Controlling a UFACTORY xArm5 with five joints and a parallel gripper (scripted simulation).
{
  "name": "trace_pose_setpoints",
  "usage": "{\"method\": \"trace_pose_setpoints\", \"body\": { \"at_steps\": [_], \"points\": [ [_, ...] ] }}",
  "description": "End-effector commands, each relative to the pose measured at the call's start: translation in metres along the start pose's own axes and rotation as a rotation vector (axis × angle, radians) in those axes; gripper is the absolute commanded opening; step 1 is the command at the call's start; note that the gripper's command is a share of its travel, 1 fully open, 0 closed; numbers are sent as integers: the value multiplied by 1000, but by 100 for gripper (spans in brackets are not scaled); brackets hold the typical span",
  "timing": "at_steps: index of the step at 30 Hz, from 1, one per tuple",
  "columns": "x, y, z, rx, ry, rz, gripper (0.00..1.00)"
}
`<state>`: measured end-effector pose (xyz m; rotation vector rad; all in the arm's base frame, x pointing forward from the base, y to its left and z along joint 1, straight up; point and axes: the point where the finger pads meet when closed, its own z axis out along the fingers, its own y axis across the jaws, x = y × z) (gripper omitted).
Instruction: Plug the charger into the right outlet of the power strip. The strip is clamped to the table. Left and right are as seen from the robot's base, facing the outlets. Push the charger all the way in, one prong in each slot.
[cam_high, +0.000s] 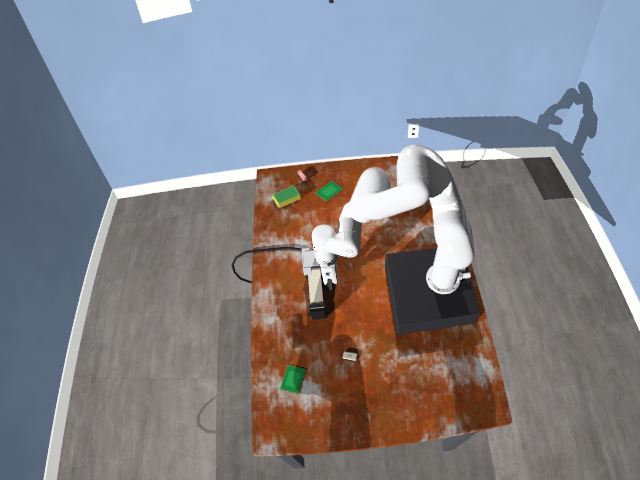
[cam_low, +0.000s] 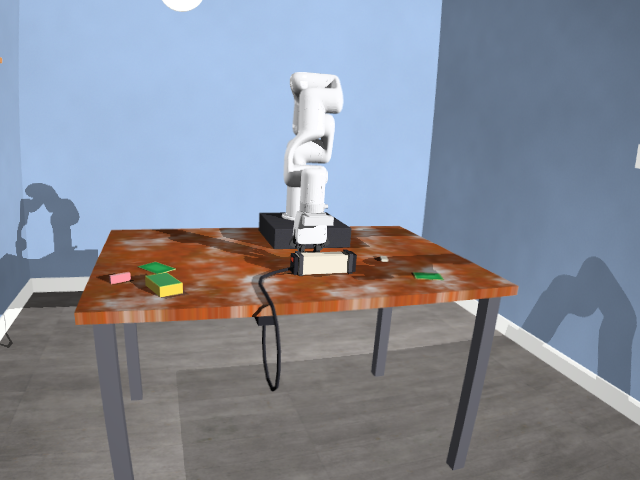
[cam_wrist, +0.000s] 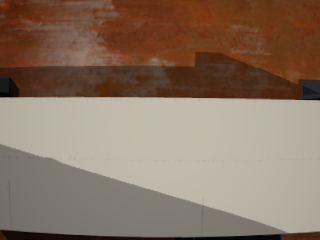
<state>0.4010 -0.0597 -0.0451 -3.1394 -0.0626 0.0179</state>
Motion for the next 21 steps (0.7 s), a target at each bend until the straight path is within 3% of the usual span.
{"method": "trace_pose_setpoints", "body": {
  "at_steps": [1, 21],
  "points": [
    [6, 0, -3, -1, 10, -1, 0],
    [11, 0, -3, 4, -18, -3, 0]
  ]
}}
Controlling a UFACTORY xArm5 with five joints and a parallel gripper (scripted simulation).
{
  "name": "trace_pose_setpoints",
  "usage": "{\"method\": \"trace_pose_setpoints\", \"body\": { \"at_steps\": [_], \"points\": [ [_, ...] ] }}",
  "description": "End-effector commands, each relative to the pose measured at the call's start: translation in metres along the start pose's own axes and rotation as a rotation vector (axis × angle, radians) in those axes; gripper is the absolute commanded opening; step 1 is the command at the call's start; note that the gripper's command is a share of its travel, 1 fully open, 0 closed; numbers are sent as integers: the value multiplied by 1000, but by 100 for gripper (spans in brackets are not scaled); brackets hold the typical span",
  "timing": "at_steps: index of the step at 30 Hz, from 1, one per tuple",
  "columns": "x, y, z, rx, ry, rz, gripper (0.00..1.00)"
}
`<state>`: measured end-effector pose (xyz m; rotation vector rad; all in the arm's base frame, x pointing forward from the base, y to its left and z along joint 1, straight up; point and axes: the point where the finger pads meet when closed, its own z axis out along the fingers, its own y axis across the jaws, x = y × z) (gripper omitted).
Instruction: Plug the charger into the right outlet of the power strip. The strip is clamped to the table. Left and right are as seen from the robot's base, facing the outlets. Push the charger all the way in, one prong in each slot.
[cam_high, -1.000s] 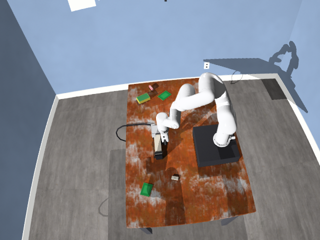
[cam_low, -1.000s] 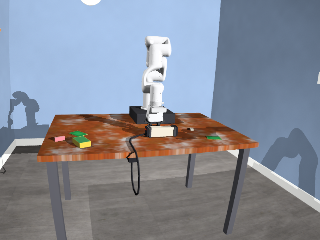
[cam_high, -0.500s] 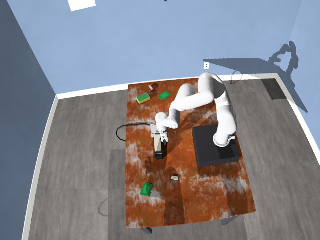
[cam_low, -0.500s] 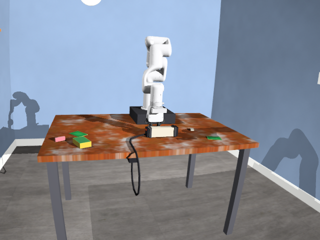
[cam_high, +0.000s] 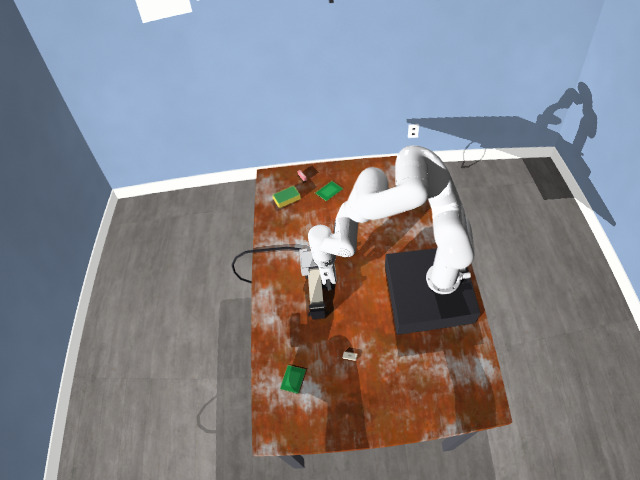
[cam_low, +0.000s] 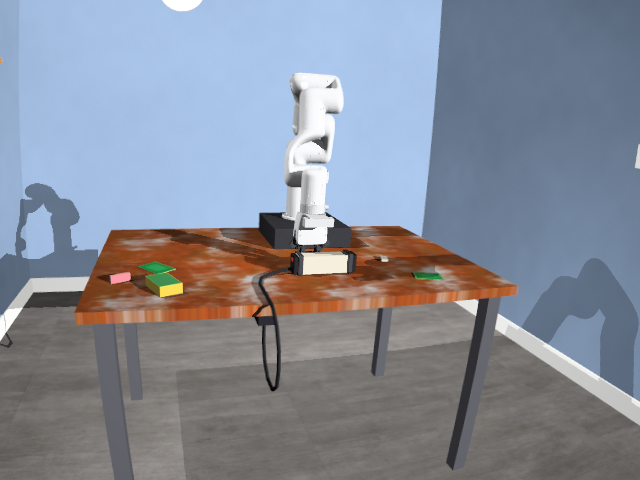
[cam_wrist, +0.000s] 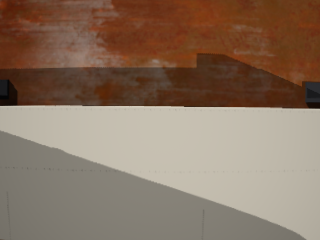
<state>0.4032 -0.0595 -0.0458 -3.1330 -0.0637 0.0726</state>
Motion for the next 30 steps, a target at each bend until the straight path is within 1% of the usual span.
{"method": "trace_pose_setpoints", "body": {
  "at_steps": [1, 6, 7, 13, 14, 30],
  "points": [
    [9, 1, -4, -2, 16, -2, 0],
    [9, 1, -4, -2, 13, -3, 0],
    [4, 0, -2, 0, 1, -2, 0],
    [4, 0, -2, 0, 1, -2, 0],
    [4, 0, -2, 0, 1, -2, 44],
    [4, 0, -2, 0, 1, -2, 44]
  ]
}}
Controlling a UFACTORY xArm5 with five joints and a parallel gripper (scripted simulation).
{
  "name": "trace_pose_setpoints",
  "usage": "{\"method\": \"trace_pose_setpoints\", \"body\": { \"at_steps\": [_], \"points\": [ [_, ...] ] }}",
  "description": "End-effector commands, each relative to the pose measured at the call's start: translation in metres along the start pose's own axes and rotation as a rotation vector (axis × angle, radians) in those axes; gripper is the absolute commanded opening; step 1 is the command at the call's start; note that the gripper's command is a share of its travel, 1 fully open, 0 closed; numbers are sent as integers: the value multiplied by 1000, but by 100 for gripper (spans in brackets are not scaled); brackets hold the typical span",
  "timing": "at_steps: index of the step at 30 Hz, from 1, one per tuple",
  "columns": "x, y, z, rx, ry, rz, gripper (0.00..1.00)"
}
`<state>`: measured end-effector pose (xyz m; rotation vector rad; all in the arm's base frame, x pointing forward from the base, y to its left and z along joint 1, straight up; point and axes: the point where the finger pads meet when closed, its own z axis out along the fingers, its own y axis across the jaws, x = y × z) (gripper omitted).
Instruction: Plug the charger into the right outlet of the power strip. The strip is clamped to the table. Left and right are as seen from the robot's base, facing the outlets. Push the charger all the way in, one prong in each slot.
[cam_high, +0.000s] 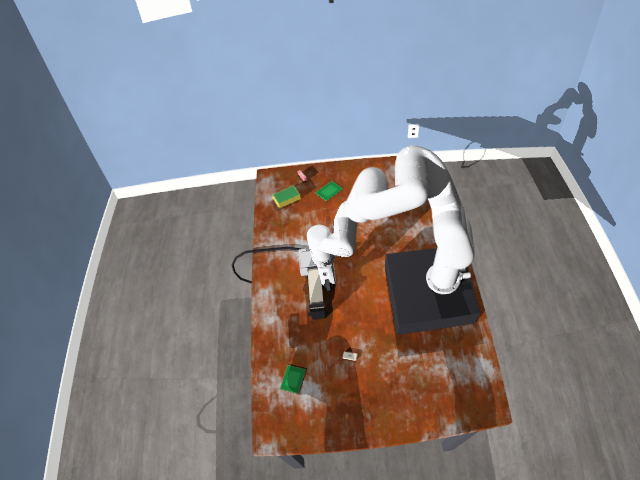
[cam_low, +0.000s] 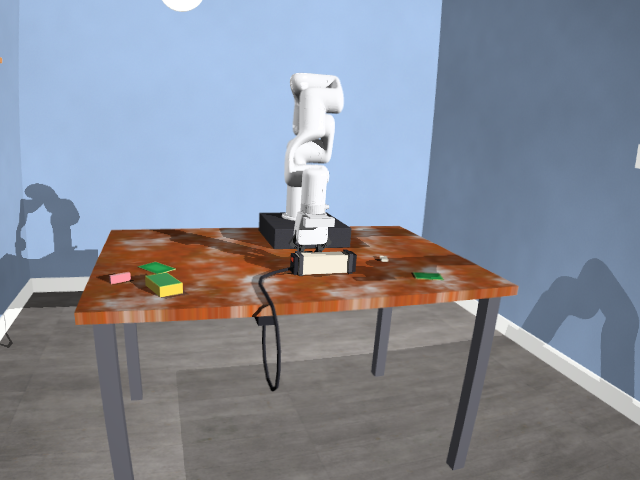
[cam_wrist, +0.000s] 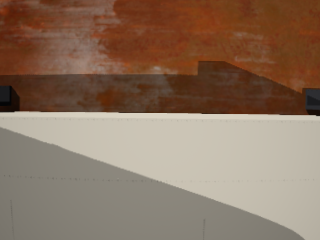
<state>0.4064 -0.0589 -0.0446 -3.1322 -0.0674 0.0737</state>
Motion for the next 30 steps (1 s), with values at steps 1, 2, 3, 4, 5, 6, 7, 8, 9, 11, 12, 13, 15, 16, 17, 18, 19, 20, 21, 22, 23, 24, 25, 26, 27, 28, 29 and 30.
{"method": "trace_pose_setpoints", "body": {
  "at_steps": [1, 2, 3, 4, 5, 6, 7, 8, 9, 11, 12, 13, 15, 16, 17, 18, 19, 20, 21, 22, 23, 24, 25, 26, 27, 28, 29, 30],
  "points": [
    [1, 0, -1, 0, 2, 1, 44],
    [1, 0, -1, 0, 2, 1, 44],
    [1, 0, -1, 0, 2, 1, 44],
    [1, 0, -1, 0, 2, 1, 44],
    [1, 0, -1, 0, 2, 1, 44],
    [1, 0, -2, 0, 2, 1, 44],
    [1, 0, -2, 0, 2, 1, 44],
    [1, 0, -3, 0, 2, 1, 44],
    [1, 0, -4, 0, 2, 1, 44],
    [1, 0, -6, 0, 2, 1, 44],
    [1, 0, -6, 0, 2, 1, 44],
    [1, 0, -6, 0, 2, 1, 44],
    [1, 0, -9, 0, 2, 1, 44],
    [1, 0, -11, 0, 2, 1, 44],
    [1, 0, -13, 0, 2, 1, 44],
    [1, 0, -15, 0, 2, 1, 44],
    [1, 0, -17, 0, 2, 1, 44],
    [1, 0, -20, 0, 2, 1, 44],
    [1, 0, -22, 0, 2, 1, 44],
    [1, 0, -25, 0, 2, 1, 44],
    [1, 0, -28, 0, 2, 1, 44],
    [1, 0, -32, 0, 2, 1, 44],
    [1, 0, -35, 0, 2, 1, 44],
    [1, 0, -38, 0, 2, 1, 44],
    [1, 0, -42, 0, 2, 1, 44],
    [1, 0, -46, 0, 2, 1, 44],
    [1, 0, -46, 0, 2, 1, 44],
    [1, 0, -46, 0, 2, 1, 44]
  ]
}}
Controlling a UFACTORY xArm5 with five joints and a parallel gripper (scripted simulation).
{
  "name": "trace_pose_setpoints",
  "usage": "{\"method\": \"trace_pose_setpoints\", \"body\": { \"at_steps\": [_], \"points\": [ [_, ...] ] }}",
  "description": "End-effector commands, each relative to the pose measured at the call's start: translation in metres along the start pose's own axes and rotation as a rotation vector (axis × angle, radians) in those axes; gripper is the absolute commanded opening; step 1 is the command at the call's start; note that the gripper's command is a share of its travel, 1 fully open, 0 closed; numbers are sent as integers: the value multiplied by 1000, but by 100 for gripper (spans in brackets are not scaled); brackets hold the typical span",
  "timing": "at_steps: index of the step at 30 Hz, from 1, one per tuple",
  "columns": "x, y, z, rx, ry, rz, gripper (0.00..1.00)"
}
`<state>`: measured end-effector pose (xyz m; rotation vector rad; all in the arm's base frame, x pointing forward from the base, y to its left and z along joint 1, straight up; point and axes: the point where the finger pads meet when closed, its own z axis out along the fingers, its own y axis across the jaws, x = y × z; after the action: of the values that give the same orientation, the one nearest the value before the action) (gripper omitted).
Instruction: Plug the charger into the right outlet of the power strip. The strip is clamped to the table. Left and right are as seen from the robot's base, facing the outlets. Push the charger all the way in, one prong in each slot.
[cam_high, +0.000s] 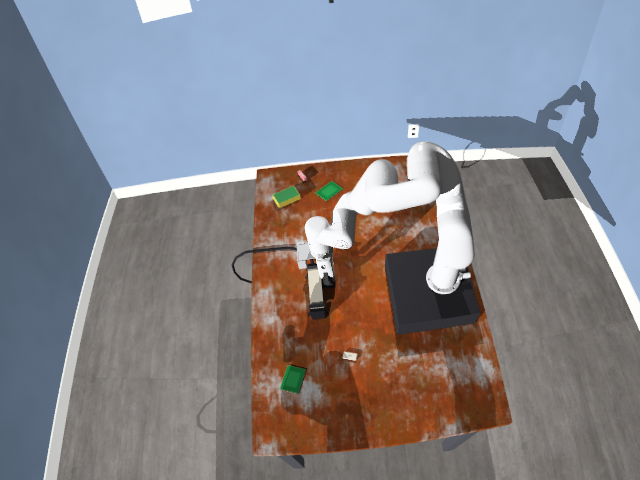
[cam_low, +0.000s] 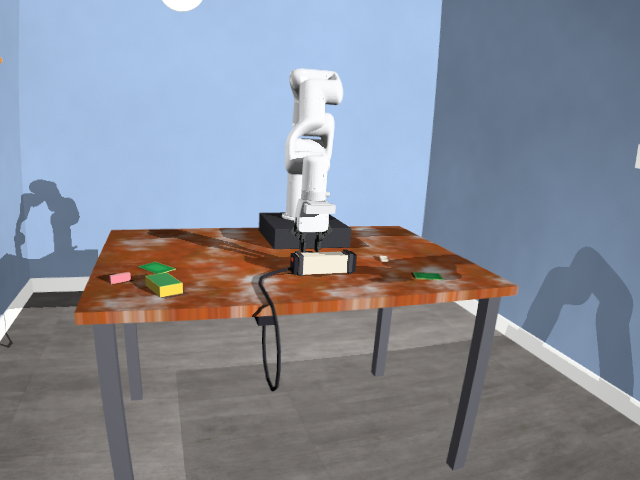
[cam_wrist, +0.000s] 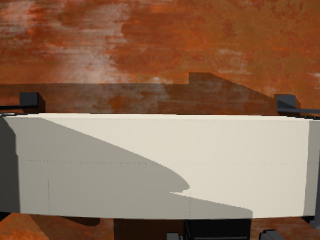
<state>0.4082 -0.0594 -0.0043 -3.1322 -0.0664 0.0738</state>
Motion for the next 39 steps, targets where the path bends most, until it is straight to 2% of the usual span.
{"method": "trace_pose_setpoints", "body": {
  "at_steps": [1, 15, 27, 39],
  "points": [
    [1, 0, -9, 0, 2, 0, 44],
    [1, 0, -58, 0, 2, 0, 44],
    [1, 0, -77, 0, 2, 0, 44],
    [1, 0, -80, 0, 2, 0, 44]
  ]
}}
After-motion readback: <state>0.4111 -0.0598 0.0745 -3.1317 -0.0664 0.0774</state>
